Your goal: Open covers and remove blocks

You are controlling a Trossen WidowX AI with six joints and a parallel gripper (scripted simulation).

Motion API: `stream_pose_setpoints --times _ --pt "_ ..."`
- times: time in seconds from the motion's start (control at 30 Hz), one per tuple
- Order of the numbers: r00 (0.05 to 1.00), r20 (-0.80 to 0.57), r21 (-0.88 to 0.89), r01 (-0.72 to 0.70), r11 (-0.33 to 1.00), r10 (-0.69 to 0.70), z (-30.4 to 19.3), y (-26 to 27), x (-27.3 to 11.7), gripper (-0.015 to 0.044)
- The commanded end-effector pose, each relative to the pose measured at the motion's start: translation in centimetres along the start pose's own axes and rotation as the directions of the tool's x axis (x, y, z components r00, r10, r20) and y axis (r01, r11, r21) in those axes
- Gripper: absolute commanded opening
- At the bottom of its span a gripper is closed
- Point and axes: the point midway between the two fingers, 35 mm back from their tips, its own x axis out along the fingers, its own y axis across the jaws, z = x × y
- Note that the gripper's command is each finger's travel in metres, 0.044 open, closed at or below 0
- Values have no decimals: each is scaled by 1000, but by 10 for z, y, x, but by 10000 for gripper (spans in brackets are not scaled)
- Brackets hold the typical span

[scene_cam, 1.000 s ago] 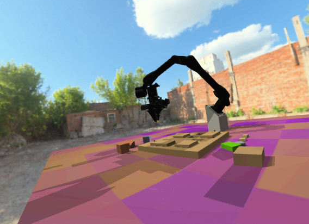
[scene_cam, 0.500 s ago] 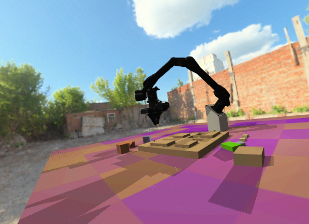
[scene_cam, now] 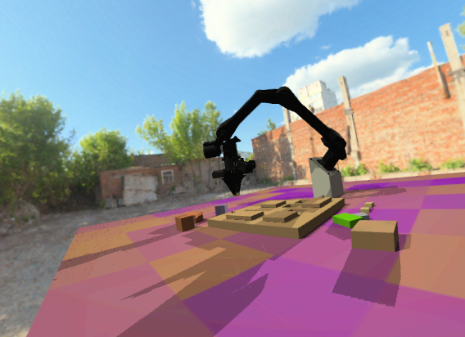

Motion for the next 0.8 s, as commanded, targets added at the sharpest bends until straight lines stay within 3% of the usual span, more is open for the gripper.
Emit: stream_pose_setpoints --times 0.0,0.77 --pt "1000 2 4 6 1000 -6 0 0 7 80" --pt "1000 5 3 7 1000 -7 2 0 45 80"
